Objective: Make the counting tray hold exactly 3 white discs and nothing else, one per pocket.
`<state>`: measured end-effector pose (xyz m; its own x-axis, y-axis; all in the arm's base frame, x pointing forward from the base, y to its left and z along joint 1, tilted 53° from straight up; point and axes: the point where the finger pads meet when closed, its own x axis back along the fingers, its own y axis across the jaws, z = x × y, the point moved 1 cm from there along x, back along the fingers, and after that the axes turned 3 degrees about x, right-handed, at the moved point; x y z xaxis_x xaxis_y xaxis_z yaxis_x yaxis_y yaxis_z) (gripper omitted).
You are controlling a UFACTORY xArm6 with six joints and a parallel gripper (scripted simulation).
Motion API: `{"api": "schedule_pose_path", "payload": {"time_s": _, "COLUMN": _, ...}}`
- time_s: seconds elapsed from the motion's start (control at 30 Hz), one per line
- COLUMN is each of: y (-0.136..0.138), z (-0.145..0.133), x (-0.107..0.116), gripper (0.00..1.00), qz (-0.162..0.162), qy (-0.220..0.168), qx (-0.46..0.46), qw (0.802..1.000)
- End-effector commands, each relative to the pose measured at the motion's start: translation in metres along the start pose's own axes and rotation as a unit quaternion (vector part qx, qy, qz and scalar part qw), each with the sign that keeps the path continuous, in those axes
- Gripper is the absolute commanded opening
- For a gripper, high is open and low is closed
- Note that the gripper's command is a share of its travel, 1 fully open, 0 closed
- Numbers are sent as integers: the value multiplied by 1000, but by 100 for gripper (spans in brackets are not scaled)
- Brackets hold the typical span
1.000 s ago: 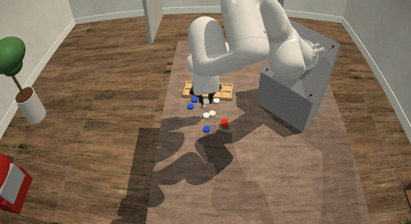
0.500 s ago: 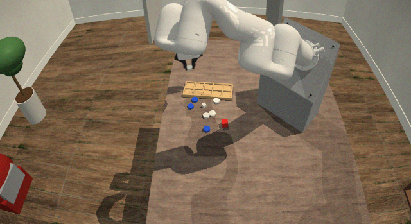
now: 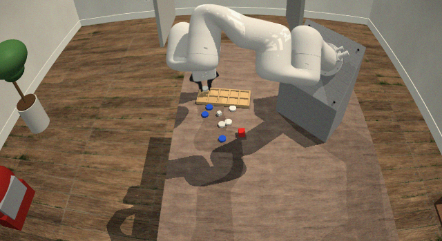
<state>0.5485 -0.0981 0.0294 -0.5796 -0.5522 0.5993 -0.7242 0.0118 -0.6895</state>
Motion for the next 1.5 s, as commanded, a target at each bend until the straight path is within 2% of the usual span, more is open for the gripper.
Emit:
{"api": "schedule_pose_path", "payload": {"time_s": 0.0, "y": -3, "z": 3, "x": 3, "gripper": 0, "qz": 3, "qy": 4, "qx": 0, "qw": 1000}}
{"api": "schedule_pose_path", "payload": {"time_s": 0.43, "y": -3, "z": 2, "x": -10, "gripper": 0, "qz": 3, "qy": 4, "qx": 0, "qw": 1000}}
{"api": "schedule_pose_path", "payload": {"time_s": 0.9, "y": -3, "z": 2, "x": -11, "gripper": 0, "qz": 3, "qy": 4, "qx": 0, "qw": 1000}}
{"api": "schedule_pose_path", "payload": {"time_s": 0.93, "y": -3, "z": 2, "x": -11, "gripper": 47, "qz": 3, "qy": 4, "qx": 0, "qw": 1000}}
{"api": "schedule_pose_path", "payload": {"time_s": 1.47, "y": -3, "z": 2, "x": -11, "gripper": 47, "qz": 3, "qy": 4, "qx": 0, "qw": 1000}}
